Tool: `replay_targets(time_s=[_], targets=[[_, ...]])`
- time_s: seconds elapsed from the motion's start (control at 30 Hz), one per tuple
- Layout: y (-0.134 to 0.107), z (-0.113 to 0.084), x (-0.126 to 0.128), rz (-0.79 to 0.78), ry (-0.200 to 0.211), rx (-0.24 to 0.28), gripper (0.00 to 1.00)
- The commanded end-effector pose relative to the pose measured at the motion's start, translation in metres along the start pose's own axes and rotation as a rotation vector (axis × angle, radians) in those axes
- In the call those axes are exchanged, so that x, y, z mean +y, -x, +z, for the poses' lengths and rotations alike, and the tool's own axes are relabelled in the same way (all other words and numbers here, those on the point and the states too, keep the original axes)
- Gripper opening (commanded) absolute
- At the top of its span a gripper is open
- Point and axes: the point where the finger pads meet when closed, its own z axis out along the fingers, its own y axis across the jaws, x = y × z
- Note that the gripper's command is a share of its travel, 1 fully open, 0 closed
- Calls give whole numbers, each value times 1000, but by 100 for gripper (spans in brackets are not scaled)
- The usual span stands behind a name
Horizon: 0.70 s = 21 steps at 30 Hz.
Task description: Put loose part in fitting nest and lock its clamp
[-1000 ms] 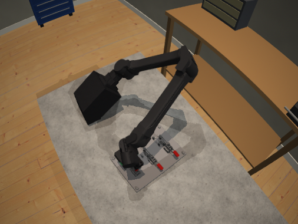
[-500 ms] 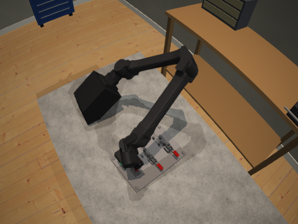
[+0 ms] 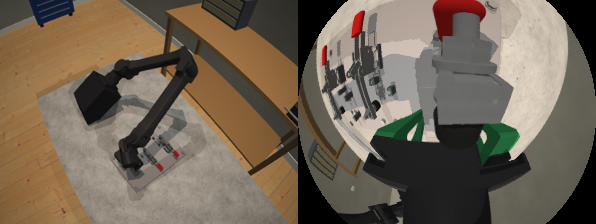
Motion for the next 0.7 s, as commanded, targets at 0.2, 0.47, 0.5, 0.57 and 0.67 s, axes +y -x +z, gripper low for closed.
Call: replay_targets(time_s=[0.2,0.47,0.5,0.57,0.67], targets=[[8,3,-5,-1,-1,-11,0],[12,5,-4,-8,-2,-8,0],[12,4,-4,-8,-2,-10,0],[13,3,-3,-10,-3,-13,0],[13,3,-3,-11,-3,-13,0]])
